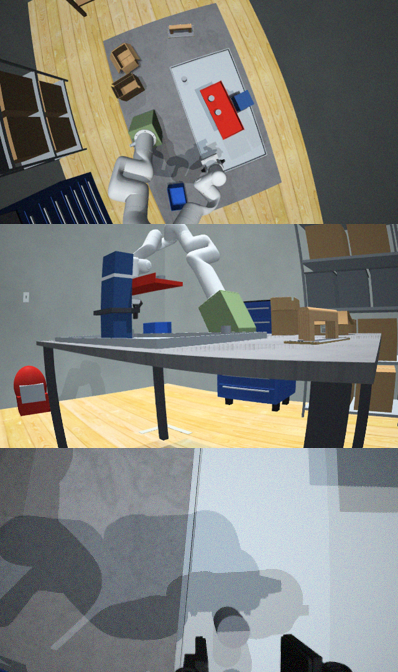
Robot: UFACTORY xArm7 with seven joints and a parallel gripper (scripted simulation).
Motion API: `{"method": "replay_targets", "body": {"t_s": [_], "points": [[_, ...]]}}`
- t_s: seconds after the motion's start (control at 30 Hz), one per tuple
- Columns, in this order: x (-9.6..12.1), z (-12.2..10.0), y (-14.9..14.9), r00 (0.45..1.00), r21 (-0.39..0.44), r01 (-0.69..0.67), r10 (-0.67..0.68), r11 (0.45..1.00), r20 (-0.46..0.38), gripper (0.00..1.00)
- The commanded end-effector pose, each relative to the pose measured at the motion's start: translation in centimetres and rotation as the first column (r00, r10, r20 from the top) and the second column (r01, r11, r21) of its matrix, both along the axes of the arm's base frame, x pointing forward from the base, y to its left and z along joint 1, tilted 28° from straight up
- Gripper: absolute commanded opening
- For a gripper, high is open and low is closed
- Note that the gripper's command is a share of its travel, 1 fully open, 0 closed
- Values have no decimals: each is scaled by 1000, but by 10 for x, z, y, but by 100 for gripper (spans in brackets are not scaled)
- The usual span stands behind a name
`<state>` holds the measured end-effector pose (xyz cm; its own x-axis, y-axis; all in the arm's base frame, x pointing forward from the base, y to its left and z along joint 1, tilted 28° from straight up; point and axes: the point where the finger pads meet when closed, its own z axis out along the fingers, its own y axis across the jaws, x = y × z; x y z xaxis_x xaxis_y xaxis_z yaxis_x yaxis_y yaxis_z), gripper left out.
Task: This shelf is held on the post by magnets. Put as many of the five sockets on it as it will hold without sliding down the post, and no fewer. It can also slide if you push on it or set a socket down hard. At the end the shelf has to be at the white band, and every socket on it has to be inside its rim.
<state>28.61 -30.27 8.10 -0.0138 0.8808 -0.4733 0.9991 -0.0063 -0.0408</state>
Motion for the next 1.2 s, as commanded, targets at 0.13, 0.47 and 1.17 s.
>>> {"method": "replay_targets", "body": {"t_s": [0.13,0.47,1.17], "points": [[3,-14,-7,1000,2,0,0,1000,-4,61],[2,-16,-8,1000,2,0,0,1000,-4,61],[2,-21,-10,1000,2,0,0,1000,-4,61]]}}
